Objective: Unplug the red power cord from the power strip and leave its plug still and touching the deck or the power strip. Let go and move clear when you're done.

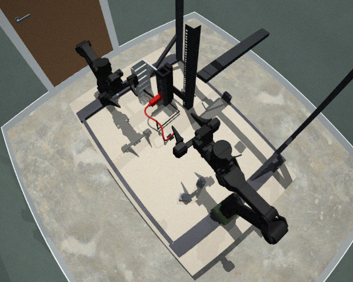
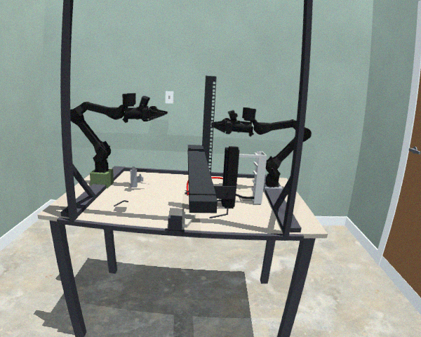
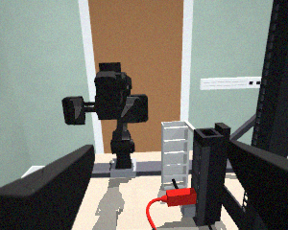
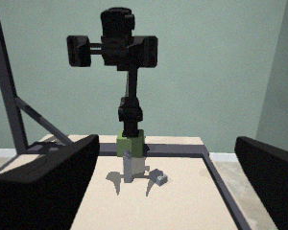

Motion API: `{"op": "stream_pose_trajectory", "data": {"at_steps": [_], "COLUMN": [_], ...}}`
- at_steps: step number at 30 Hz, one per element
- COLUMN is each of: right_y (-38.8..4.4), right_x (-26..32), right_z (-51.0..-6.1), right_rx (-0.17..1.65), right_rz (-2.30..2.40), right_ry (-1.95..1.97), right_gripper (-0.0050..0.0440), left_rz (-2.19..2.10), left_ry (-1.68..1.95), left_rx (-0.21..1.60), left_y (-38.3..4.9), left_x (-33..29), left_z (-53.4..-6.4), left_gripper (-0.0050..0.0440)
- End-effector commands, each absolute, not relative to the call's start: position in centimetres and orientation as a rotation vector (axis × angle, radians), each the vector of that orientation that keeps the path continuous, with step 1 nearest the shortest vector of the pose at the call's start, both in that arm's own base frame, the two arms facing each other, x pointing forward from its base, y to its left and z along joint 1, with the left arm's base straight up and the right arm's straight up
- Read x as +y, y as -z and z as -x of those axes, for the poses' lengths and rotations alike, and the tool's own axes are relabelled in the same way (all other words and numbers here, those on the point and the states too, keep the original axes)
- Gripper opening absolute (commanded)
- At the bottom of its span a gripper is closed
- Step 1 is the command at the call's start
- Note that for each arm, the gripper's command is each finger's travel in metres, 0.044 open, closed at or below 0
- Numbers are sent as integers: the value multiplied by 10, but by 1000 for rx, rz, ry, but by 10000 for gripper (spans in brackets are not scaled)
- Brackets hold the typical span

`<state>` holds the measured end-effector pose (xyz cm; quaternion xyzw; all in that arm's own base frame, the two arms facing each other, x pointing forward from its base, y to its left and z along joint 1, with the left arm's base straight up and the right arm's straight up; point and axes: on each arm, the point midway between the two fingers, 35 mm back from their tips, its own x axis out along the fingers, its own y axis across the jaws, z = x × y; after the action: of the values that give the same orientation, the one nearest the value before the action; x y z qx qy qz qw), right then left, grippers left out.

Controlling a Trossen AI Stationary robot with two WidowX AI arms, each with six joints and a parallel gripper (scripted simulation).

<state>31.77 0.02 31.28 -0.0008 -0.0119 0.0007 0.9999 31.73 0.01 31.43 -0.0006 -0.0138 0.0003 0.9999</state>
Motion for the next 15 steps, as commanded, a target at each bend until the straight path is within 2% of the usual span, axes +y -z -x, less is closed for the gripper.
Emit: {"op": "stream_pose_trajectory", "data": {"at_steps": [1,4,8,15], "right_y": [-323,-329,-321,-305], "right_x": [0,2,10,23], "right_z": [-316,-313,-310,-307], "right_rx": [-50,-55,-1,102], "right_rz": [0,-17,-71,-153], "right_ry": [0,11,59,138], "right_gripper": [376,304,220,220], "left_rz": [0,2,7,-1], "left_ry": [0,6,25,57], "left_rx": [-50,-28,95,288], "left_y": [-323,-324,-311,-287], "left_x": [0,-3,-12,-28], "left_z": [-316,-322,-342,-370], "left_gripper": [400,400,400,400]}}
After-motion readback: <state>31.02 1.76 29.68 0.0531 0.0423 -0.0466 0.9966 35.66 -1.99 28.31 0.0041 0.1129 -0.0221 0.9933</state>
